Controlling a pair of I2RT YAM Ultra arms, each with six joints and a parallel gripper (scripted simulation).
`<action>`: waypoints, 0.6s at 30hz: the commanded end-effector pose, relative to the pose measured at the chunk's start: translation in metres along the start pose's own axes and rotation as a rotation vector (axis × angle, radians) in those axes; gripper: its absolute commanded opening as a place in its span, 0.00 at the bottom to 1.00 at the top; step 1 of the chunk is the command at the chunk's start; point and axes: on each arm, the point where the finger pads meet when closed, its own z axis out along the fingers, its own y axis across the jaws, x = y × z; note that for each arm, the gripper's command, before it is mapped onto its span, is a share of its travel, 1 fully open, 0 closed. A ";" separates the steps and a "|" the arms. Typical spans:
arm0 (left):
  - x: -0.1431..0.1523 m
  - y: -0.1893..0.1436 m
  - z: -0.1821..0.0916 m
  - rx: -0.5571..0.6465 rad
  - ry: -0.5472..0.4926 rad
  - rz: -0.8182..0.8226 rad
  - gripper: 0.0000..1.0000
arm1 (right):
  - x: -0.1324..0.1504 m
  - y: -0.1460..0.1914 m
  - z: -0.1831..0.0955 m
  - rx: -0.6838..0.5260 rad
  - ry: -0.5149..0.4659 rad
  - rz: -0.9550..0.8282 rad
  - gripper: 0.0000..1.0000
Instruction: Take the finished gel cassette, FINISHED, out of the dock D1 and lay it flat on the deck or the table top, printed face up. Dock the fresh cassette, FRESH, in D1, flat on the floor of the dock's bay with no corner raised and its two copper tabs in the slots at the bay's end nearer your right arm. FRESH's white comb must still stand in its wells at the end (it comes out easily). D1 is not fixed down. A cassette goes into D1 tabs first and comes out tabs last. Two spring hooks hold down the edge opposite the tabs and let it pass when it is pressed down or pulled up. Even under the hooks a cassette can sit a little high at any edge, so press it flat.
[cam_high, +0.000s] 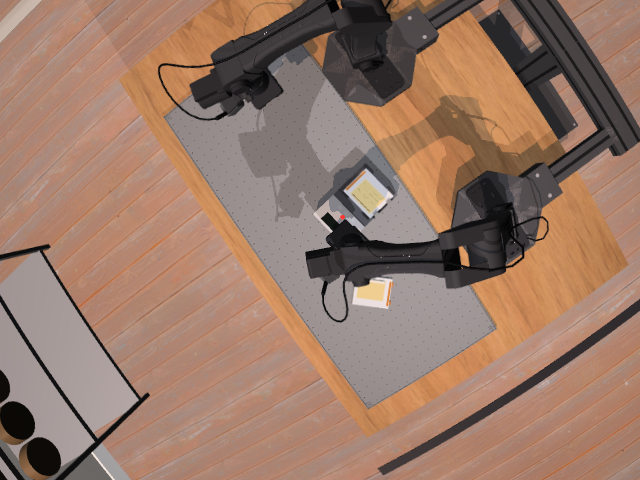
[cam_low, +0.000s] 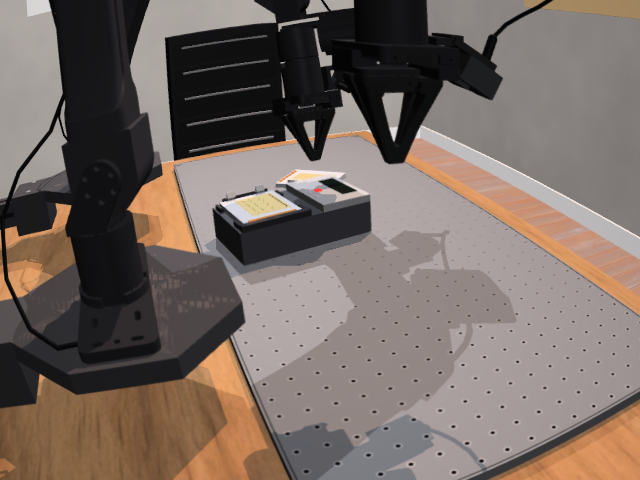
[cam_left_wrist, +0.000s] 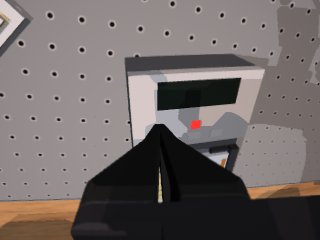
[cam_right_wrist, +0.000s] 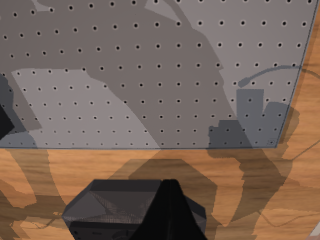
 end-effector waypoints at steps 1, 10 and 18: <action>-0.002 -0.002 0.005 0.005 -0.019 0.006 0.00 | -0.002 -0.001 -0.005 -0.002 -0.041 0.005 0.00; -0.001 0.000 0.014 0.005 -0.019 0.006 0.00 | -0.002 -0.001 -0.005 -0.002 -0.041 0.005 0.00; -0.001 0.000 0.015 0.005 -0.019 0.006 0.00 | -0.002 -0.001 -0.005 -0.002 -0.041 0.005 0.00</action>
